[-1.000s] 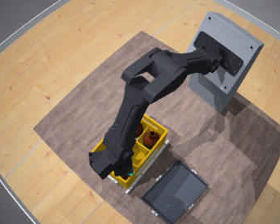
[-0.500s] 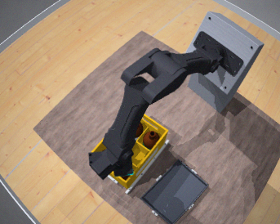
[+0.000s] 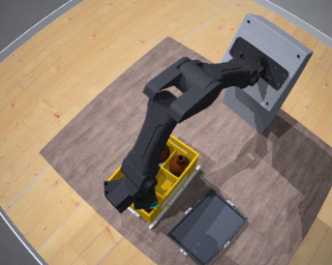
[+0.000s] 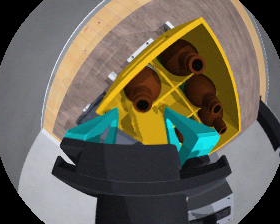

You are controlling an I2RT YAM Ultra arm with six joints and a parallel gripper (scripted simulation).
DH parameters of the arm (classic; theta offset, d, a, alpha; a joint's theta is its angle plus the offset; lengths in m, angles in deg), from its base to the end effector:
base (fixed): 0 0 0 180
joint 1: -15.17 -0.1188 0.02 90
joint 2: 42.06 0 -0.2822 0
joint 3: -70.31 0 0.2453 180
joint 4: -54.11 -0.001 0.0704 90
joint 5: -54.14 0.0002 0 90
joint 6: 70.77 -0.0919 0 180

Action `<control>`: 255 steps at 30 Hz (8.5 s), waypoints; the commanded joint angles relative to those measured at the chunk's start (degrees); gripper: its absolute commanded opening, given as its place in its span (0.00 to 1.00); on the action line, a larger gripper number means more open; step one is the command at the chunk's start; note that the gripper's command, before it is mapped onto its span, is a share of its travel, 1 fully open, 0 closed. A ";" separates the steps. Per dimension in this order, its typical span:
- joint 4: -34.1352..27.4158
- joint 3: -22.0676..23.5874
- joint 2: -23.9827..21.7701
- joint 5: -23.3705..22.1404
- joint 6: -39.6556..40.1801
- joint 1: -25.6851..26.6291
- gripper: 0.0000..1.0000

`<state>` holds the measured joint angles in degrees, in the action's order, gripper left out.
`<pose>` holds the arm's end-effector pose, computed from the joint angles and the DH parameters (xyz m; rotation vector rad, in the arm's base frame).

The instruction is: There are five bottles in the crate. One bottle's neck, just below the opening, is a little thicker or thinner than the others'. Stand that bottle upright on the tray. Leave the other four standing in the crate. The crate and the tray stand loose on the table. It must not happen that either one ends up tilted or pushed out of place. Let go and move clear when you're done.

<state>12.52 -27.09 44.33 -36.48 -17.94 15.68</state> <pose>0.3826 -0.0014 0.3645 0.6814 2.0174 0.3931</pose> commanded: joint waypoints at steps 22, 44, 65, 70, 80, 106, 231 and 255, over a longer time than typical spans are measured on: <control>-0.86 -1.60 -0.10 0.31 -0.34 0.12 0.61; -0.86 -1.60 -0.10 0.31 -0.34 0.12 0.61; 0.69 0.49 -1.82 0.19 -0.27 0.33 0.61; 0.69 0.49 -1.82 0.19 -0.27 0.33 0.61; 0.69 0.49 -1.82 0.19 -0.27 0.33 0.61; 0.69 0.49 -1.82 0.19 -0.27 0.33 0.61; 2.37 -1.43 1.41 0.12 -0.22 0.45 0.61; 4.86 -2.63 5.86 0.20 -0.28 0.30 0.61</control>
<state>16.08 -28.10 49.67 -36.46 -17.94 15.68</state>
